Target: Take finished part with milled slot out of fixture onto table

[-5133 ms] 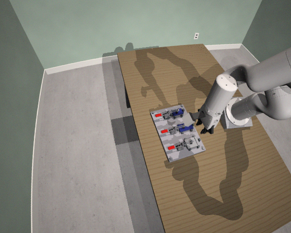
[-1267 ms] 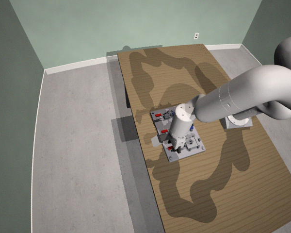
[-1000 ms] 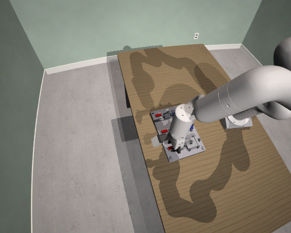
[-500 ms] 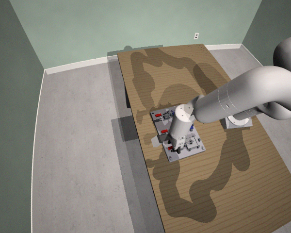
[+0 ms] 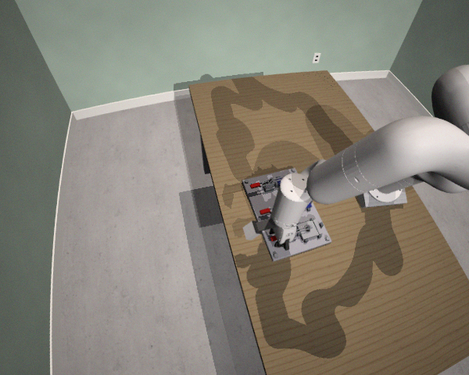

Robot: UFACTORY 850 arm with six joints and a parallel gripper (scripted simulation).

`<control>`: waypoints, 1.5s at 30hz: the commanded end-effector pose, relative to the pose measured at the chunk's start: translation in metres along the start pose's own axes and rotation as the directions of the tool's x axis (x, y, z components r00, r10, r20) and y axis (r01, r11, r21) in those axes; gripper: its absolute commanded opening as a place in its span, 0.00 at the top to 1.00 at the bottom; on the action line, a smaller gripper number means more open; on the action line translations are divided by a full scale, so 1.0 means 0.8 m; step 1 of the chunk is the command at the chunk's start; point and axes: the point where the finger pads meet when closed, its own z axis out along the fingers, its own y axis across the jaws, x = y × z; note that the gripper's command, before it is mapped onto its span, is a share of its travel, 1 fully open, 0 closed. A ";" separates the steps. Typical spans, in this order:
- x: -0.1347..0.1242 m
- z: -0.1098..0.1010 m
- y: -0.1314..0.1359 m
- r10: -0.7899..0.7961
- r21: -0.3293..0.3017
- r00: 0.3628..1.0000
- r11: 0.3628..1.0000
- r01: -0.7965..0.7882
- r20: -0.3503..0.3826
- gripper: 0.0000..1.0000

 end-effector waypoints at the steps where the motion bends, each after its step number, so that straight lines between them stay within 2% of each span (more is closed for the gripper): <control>1: 0.002 0.003 0.000 -0.001 0.000 1.000 1.000 0.001 -0.003 0.53; 18: 0.002 0.003 0.000 -0.001 0.000 1.000 1.000 0.001 -0.003 0.53; 19: 0.002 0.003 0.000 -0.001 0.000 1.000 1.000 0.001 -0.003 1.00; 45: 0.002 0.003 0.000 -0.001 0.000 1.000 1.000 0.001 -0.003 1.00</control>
